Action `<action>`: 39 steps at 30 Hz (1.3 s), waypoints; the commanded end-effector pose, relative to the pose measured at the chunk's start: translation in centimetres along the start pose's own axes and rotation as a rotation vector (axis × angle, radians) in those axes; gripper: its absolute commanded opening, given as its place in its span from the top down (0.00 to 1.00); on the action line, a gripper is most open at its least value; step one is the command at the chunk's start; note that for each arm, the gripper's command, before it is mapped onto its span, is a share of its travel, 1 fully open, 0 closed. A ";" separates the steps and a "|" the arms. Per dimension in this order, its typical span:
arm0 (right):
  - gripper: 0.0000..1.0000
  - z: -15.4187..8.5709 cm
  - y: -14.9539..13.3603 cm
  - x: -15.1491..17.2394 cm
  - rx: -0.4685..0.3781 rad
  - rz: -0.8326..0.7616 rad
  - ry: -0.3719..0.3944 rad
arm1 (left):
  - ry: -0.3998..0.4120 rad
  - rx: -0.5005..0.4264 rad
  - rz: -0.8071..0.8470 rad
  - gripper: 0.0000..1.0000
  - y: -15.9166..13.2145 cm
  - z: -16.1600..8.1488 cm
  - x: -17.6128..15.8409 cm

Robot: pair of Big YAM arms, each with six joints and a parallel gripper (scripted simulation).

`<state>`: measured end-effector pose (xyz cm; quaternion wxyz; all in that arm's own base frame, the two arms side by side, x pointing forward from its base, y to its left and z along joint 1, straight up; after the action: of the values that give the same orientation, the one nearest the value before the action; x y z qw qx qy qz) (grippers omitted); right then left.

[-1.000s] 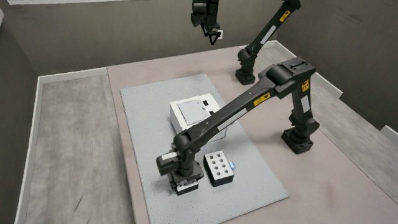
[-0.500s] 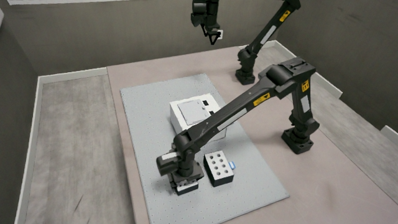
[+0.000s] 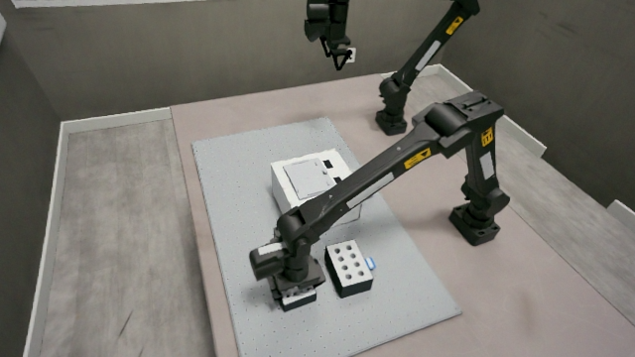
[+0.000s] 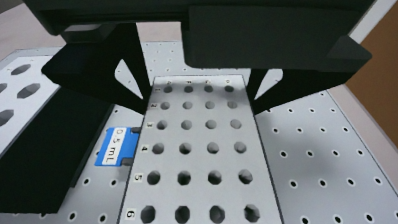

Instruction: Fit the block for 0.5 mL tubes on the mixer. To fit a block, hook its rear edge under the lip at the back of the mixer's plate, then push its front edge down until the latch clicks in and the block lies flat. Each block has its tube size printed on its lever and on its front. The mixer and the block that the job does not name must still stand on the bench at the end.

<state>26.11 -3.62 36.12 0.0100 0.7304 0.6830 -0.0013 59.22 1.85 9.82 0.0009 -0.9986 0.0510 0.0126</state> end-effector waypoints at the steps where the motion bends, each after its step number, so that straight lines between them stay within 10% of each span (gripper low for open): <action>1: 0.00 -2.1 1.1 -0.2 -0.048 0.012 -0.001 | 0.156 0.013 -0.003 1.00 -0.3 -7.8 2.7; 39: 0.00 -1.1 0.6 -0.1 -0.020 0.013 0.001 | 0.103 0.006 0.001 1.00 -0.1 -4.7 2.9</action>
<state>26.01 -3.61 35.83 0.0071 0.7304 0.6830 -0.0037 59.20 1.84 10.07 0.0010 -0.9986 0.0510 0.0119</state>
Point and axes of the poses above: on each arm, the point where the finger pads meet when closed, its own z axis out along the fingers, its own x axis across the jaws, y = z × x, the point moved 9 cm from there along -z, back along the fingers, and after that the axes turned 4 degrees about z, right-handed, at the moved point
